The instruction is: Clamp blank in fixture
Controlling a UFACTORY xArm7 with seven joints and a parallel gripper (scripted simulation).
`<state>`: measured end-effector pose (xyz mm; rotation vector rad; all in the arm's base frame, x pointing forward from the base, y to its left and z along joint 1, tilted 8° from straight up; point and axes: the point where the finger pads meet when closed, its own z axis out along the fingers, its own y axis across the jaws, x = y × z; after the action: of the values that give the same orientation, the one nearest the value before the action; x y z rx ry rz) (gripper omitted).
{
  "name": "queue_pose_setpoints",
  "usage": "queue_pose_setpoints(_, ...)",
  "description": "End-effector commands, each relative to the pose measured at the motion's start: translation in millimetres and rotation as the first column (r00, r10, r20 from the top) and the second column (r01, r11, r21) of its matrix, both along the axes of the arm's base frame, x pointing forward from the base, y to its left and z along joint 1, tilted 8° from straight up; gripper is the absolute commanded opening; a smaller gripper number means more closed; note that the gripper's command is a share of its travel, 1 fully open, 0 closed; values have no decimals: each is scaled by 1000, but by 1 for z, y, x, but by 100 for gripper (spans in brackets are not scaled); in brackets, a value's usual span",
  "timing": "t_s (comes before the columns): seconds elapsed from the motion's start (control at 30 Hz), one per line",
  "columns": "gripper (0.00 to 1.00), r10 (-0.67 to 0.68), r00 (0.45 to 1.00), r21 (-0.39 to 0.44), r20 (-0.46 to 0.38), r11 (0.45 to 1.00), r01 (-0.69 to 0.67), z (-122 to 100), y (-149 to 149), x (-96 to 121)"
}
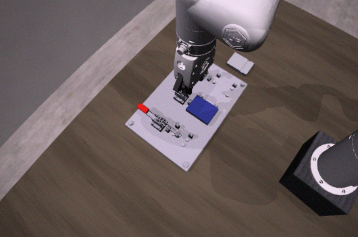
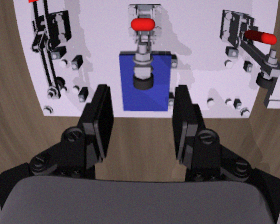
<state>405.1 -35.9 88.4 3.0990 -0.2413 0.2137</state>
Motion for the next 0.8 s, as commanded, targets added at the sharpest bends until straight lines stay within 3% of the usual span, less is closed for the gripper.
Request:
queue_pose_setpoints(0.0,47,1,1000,0,2,1000,-1,2,-2,11)
queue_pose_setpoints(0.33,47,1,1000,0,2,1000,-1,6,-6,38)
queue_pose_setpoints(0.77,47,1,1000,0,2,1000,-1,3,-6,41)
